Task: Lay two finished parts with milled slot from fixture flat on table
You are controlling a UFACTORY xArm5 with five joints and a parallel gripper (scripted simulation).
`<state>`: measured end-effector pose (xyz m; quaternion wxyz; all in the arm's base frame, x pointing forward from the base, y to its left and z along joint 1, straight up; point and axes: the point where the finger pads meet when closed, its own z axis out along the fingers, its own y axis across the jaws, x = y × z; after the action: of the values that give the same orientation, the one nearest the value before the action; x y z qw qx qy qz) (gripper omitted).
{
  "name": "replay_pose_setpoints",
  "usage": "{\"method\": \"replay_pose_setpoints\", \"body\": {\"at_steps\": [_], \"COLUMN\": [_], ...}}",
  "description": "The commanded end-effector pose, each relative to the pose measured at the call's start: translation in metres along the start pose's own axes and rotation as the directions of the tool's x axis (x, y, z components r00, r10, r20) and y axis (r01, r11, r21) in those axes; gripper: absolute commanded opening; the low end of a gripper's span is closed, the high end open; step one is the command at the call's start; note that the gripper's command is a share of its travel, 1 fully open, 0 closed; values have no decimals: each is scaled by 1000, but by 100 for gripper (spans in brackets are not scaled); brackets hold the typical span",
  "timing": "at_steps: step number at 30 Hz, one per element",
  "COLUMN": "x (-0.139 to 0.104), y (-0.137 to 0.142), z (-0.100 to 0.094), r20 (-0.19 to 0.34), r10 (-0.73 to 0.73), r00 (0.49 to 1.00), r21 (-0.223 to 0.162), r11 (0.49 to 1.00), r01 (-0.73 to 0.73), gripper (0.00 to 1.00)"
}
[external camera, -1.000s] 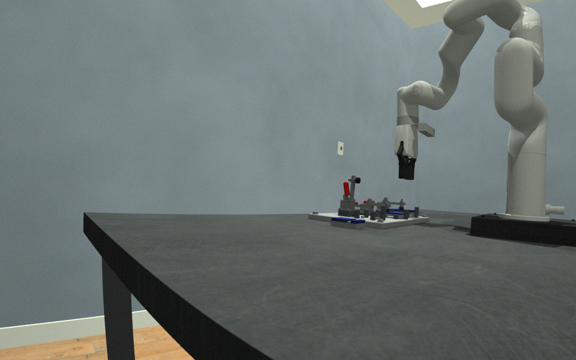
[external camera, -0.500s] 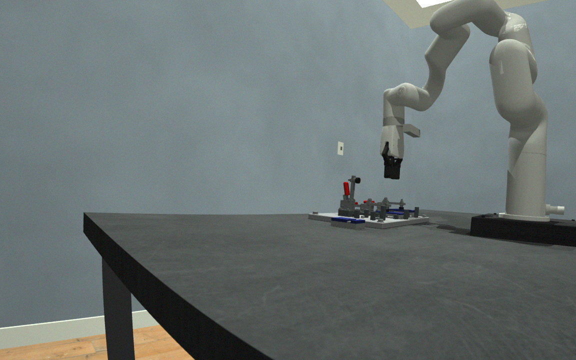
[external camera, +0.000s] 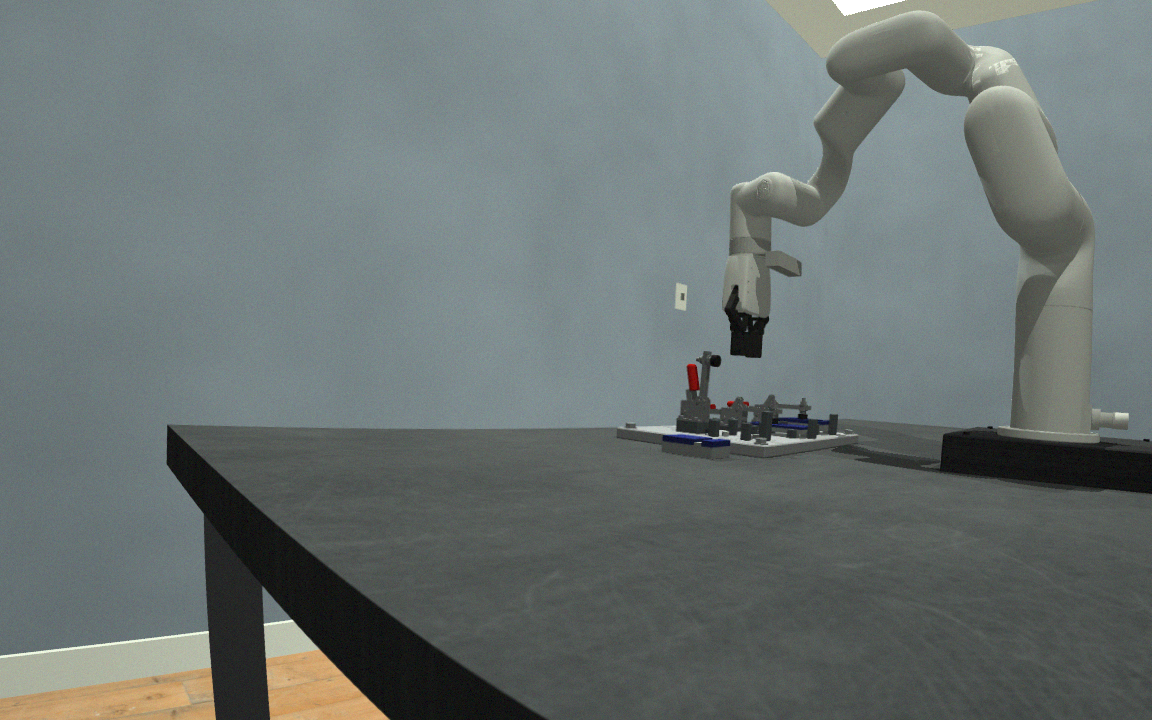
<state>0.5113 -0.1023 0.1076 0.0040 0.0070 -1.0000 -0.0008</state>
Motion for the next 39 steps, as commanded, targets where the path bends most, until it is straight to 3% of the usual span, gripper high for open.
{"method": "replay_pose_setpoints", "body": {"at_steps": [1, 14, 28, 39], "x": [-8, -9, -9, -9], "y": [0, 0, 0, -1], "z": [-2, 4, 49, 70], "r20": [2, 2, 2, 2], "r10": [0, 0, 0, 0], "r00": [1000, 1000, 1000, 1000], "r21": [0, 0, 0, 0], "r11": [1000, 1000, 1000, 1000], "r01": [0, 0, 0, 0], "gripper": [48, 48, 48, 48]}}
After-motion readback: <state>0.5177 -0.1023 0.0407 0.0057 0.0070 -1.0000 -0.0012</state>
